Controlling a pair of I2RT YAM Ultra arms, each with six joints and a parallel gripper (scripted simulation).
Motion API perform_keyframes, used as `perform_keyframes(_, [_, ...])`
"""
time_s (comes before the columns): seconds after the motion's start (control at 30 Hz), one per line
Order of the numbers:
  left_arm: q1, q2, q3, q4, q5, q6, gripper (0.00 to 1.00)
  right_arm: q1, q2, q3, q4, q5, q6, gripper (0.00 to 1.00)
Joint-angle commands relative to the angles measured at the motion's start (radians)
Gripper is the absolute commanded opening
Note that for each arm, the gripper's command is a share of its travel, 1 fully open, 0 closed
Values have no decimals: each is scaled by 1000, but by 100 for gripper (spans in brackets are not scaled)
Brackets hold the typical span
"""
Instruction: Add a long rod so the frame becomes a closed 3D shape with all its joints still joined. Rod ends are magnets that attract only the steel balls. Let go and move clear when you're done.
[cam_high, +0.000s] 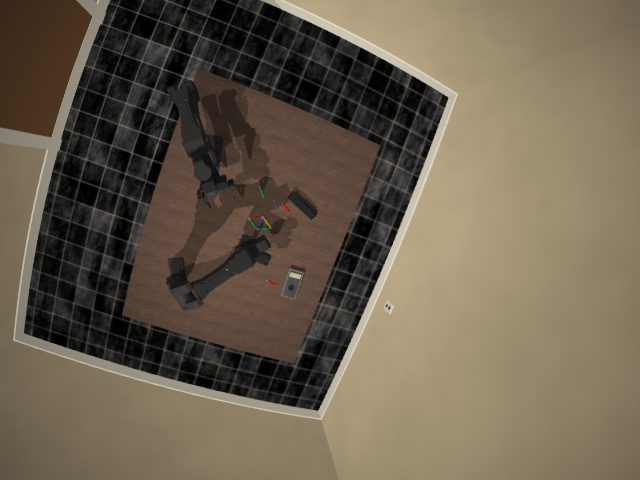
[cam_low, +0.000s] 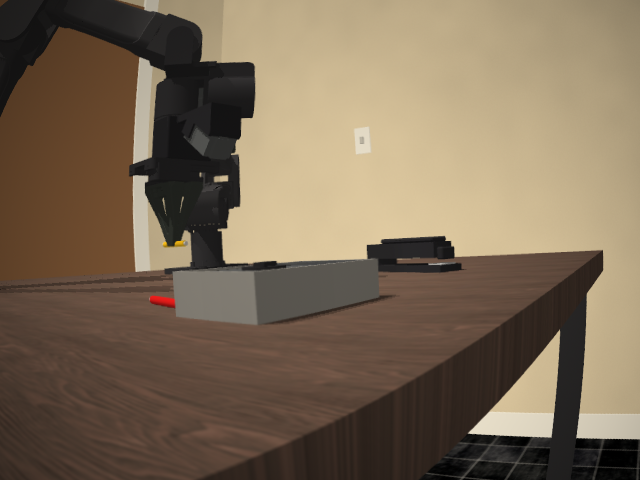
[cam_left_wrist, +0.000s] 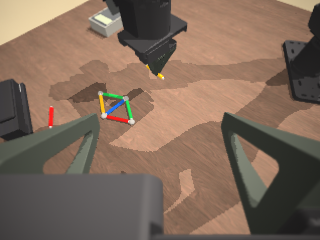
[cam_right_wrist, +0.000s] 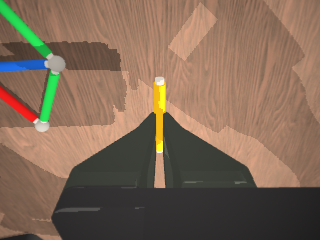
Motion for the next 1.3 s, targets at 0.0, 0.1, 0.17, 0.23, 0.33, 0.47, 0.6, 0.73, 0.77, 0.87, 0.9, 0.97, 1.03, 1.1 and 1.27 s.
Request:
perform_keyframes(0.0, [32, 53, 173, -164, -33, -20, 100, 27, 42, 98, -48, 0, 43, 0])
perform_keyframes(0.1, [55, 106, 312, -273, -42, -29, 100, 39, 78, 154, -72, -2, 47, 0])
perform_keyframes(0.17, [60, 124, 354, -305, -42, -31, 100, 41, 87, 167, -77, -2, 48, 0])
perform_keyframes(0.23, [71, 154, 410, -352, -43, -33, 100, 37, 96, 182, -83, -2, 48, 0])
perform_keyframes(0.33, [79, 195, 499, -414, -37, -34, 100, 42, 106, 198, -71, 3, 42, 0])
perform_keyframes(0.47, [93, 239, 587, -471, -29, -34, 100, 44, 100, 198, -83, 7, -65, 0])
perform_keyframes(0.6, [119, 267, 644, -499, -18, -28, 100, 46, 103, 200, -71, 8, -129, 0])
perform_keyframes(0.73, [160, 276, 662, -489, -14, -23, 100, 47, 103, 201, -72, 1, -133, 0])
perform_keyframes(0.77, [160, 276, 662, -489, -14, -23, 100, 47, 103, 201, -72, 1, -133, 0])
perform_keyframes(0.87, [214, 278, 655, -488, -15, -21, 100, 48, 112, 205, -99, 0, -121, 0])
perform_keyframes(0.9, [221, 278, 654, -488, -10, -17, 100, 52, 118, 216, -110, 0, -108, 0])
perform_keyframes(0.97, [235, 269, 654, -500, 2, -10, 100, 62, 140, 250, -132, 0, -90, 0])
perform_keyframes(1.03, [244, 269, 665, -500, 9, -4, 100, 77, 174, 304, -150, -1, -77, 0])
perform_keyframes(1.1, [252, 269, 665, -500, 15, 1, 100, 91, 212, 365, -169, -1, -67, 0])
perform_keyframes(1.27, [263, 275, 665, -500, 23, 7, 100, 114, 293, 502, -213, -1, -51, 0])
